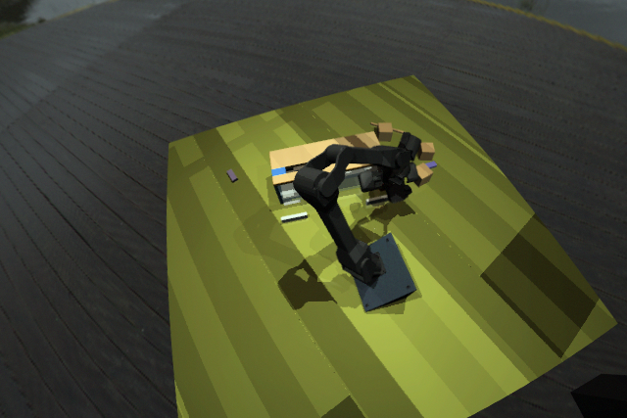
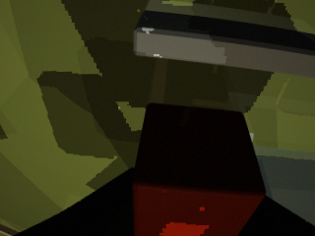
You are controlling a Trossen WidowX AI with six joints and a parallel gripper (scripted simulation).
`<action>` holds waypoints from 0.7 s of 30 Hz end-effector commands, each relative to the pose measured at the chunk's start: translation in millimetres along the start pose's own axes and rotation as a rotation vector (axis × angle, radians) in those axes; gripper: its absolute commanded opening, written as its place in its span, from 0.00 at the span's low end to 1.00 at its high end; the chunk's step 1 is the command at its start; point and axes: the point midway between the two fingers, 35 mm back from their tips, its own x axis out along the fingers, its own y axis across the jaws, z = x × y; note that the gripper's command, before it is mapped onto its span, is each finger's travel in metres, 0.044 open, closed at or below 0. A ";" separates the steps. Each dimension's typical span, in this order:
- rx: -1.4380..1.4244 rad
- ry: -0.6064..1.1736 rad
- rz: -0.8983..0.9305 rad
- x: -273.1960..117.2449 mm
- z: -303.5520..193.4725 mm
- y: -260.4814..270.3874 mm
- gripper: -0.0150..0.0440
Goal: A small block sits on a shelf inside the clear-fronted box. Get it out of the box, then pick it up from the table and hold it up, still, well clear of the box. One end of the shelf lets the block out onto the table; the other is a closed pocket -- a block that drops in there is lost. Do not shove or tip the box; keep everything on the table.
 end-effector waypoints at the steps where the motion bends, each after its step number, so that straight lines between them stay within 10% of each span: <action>1: -0.007 -0.002 0.003 -11.8 -4.6 -0.4 0.25; 21: 0.357 0.078 0.180 -109.9 -22.1 -12.1 0.25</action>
